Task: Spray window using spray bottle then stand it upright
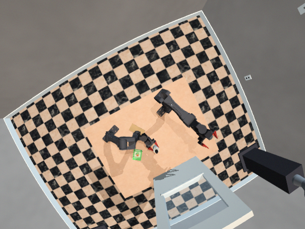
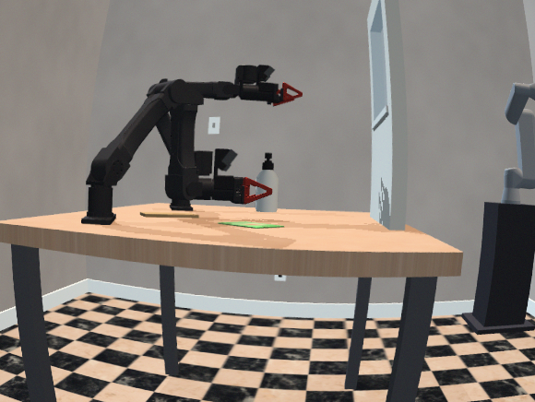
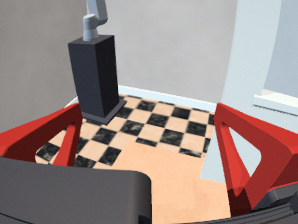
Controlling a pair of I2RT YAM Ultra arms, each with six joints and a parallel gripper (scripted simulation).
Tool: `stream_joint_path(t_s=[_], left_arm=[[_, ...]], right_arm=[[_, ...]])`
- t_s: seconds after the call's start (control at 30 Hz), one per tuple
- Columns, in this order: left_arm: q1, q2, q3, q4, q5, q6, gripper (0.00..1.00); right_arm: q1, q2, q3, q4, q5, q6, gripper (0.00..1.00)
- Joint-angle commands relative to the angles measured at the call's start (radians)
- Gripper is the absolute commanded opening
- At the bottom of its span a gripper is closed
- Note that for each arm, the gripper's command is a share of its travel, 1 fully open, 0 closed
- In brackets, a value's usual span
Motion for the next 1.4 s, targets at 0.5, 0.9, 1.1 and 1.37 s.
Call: stream_joint_path(t_s=[0.5, 0.9, 1.1, 1.37], left_arm=[[-0.001, -0.036, -0.003, 0.016, -0.006, 0.004, 1.00], [-0.001, -0.036, -0.003, 0.016, -0.006, 0.004, 1.00], [-0.001, -0.036, -0.003, 0.016, -0.006, 0.004, 1.00], [-0.001, -0.036, -0.003, 0.016, -0.006, 0.004, 1.00]], right_arm=[[-0.016, -0.127, 0.028, -0.035, 0.031, -0.028, 0.00], [-0.038, -0.170, 0.179, -0.090, 0.199, -0.189, 0.00], [-0.057, -0.201, 0.283, -0.097, 0.293, -0.278, 0.00], [-0.075, -0.221, 0.388, -0.101, 0.373, -0.367, 0.00]])
